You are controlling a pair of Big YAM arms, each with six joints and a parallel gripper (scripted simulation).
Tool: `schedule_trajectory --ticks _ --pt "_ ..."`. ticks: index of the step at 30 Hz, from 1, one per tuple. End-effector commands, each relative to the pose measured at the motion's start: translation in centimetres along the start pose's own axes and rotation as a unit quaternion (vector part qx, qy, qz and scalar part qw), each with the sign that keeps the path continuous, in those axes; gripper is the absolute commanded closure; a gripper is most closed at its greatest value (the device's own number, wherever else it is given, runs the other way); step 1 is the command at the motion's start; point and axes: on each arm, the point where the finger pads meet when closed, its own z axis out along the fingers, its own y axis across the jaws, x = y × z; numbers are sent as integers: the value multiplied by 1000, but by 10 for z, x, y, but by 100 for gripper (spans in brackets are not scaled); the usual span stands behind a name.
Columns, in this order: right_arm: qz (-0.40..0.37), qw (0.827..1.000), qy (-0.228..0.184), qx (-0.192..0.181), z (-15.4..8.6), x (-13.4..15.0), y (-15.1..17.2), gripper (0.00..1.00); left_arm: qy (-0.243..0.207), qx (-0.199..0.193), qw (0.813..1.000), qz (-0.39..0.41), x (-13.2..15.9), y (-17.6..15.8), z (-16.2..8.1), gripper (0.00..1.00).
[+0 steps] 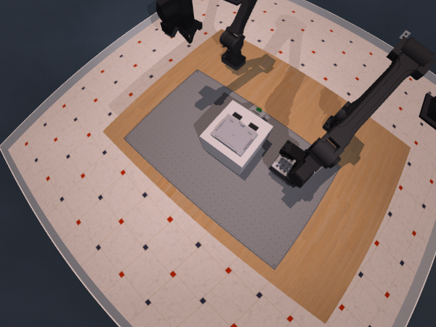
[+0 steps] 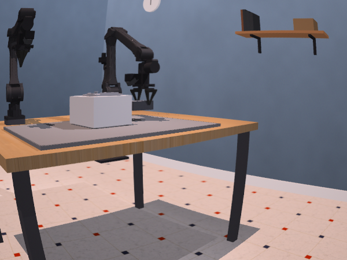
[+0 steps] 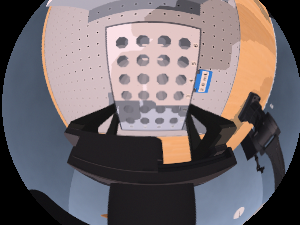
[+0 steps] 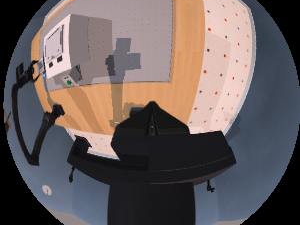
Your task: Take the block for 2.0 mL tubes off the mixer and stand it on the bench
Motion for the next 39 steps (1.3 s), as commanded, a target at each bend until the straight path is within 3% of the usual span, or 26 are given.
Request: schedule_trajectory --ticks 1,13,21,29,39 --pt "-6 1000 -29 6 -18 -13 -2 100 -5 -10 1000 14 -9 5 -1 100" --pt "-6 999 -34 6 -22 -15 -3 100 -9 -44 999 6 -10 24 -4 100" --pt "-6 1000 -27 5 -16 -12 -2 100 -6 -7 1000 3 -7 4 31 100" --pt "-6 1000 -15 3 -6 -7 -1 100 -8 -40 999 2 -10 24 20 100" --pt "-6 1000 -12 3 -4 -6 -1 100 -10 -41 999 2 -11 29 6 100"
